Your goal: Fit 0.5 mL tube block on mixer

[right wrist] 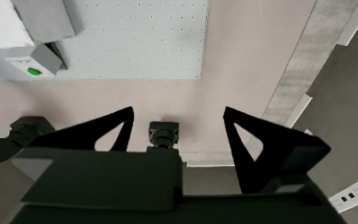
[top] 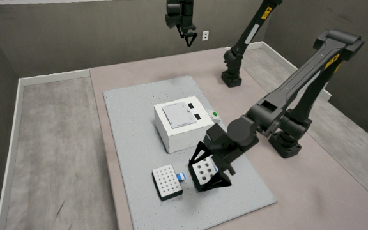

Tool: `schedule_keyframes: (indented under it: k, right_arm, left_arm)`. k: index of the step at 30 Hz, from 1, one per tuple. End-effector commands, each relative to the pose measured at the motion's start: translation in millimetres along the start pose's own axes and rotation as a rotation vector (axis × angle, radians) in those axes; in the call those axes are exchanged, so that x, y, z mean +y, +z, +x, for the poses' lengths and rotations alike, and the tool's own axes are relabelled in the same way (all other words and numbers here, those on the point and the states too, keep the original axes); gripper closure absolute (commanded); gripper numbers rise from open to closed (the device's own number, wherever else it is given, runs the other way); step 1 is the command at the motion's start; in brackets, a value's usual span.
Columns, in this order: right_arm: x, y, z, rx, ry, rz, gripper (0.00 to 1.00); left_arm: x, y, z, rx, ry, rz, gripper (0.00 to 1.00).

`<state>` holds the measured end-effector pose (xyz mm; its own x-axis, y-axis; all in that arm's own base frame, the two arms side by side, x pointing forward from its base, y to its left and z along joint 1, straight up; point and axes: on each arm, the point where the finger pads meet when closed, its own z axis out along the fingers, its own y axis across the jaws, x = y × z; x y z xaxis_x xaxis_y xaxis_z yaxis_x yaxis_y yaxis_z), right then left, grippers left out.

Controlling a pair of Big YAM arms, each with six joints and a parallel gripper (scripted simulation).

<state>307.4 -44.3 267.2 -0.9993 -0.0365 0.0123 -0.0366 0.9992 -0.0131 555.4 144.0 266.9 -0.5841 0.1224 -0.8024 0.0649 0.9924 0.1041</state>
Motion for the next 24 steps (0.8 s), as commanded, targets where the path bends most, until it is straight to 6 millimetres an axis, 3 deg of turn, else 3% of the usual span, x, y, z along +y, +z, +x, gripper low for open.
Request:
schedule_keyframes:
  k: [1,24]
  right_arm:
    - [1,-11,9,-0.025,-0.010,0.004,0.00]
    - [7,-6,40,-0.017,0.047,0.001,0.00]
  left_arm:
    - [1,-8,-2,-0.009,0.002,-0.010,0.00]
    - [1,-8,-2,-0.009,0.004,-0.010,0.00]
